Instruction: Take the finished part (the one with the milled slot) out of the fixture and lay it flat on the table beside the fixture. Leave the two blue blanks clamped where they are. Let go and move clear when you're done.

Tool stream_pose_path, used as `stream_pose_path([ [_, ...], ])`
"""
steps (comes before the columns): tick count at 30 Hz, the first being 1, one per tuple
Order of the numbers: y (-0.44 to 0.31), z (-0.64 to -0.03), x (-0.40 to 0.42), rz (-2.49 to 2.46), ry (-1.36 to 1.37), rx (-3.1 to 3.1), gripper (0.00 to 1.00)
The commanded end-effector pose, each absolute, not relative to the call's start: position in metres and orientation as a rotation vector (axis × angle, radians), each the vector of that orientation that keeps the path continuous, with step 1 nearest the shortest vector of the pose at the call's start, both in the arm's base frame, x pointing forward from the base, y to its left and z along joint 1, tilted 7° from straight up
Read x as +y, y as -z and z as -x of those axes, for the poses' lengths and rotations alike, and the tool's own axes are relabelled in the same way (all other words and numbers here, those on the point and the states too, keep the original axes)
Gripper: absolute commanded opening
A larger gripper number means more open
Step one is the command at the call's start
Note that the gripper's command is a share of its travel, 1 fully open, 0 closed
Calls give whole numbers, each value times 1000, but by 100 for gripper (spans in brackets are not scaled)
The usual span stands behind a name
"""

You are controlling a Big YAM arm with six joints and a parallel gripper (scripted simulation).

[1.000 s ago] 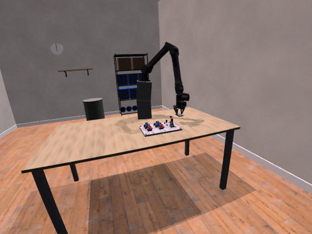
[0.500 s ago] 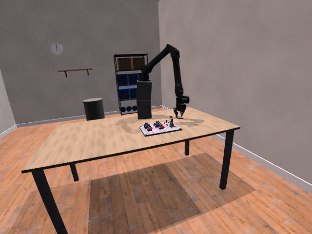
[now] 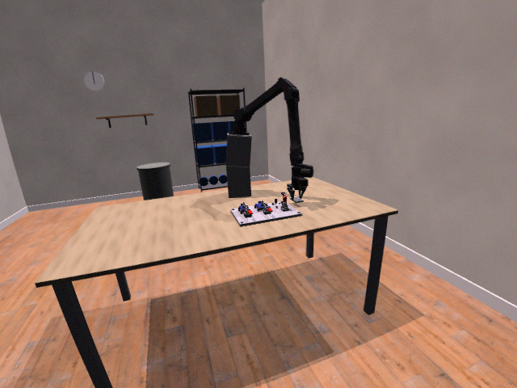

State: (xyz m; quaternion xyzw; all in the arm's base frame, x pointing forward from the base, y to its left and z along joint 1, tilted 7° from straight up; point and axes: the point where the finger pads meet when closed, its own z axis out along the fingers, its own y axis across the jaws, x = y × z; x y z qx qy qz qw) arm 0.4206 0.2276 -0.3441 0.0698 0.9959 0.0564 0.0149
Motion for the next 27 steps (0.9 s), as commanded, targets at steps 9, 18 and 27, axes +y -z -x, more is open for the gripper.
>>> stream_pose_path([
  [9, 366, -423, 236, -216, -178, 3092, 0],
  [18, 369, -422, 237, -213, -177, 3093, 0],
  [27, 368, -422, 237, -214, -177, 3093, 0],
])
